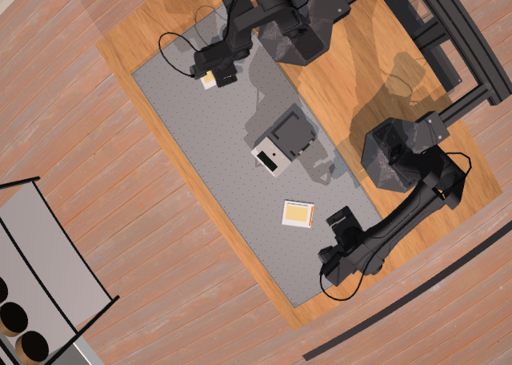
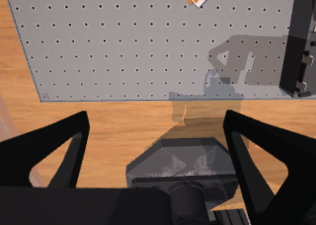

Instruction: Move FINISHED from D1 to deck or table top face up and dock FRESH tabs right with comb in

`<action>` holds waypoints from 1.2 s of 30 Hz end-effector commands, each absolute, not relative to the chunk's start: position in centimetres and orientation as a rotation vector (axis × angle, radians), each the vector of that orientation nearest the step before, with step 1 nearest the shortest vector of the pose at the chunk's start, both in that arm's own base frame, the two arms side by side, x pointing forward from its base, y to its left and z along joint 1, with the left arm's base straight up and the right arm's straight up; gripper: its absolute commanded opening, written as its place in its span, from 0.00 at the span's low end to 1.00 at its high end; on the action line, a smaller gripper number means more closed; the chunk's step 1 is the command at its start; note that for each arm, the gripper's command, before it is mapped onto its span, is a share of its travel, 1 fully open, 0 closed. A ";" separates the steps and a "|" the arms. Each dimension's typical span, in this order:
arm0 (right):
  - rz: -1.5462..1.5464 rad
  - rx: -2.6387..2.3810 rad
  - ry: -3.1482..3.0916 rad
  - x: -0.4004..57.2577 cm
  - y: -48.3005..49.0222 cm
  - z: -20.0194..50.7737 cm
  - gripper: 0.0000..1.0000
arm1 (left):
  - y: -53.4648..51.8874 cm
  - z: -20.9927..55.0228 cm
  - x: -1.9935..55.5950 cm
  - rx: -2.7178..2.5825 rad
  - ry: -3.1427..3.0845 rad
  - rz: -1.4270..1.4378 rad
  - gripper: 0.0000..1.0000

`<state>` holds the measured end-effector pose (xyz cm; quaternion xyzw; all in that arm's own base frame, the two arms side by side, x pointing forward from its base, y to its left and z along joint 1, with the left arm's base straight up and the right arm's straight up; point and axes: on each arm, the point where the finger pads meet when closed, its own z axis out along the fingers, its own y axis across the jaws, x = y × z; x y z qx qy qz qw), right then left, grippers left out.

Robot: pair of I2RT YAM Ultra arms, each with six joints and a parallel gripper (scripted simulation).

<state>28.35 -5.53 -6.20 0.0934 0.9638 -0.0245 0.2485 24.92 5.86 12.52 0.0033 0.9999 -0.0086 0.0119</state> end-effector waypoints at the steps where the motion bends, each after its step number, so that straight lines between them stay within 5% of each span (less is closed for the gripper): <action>1: -0.068 0.253 2.612 28.2 -5.5 -5.7 0.98 | 5.8 13.2 24.7 0.008 3.093 -0.029 1.00; 36: -0.072 0.250 2.578 29.3 -5.7 -4.9 0.98 | 5.8 13.2 24.7 0.008 3.093 -0.029 1.00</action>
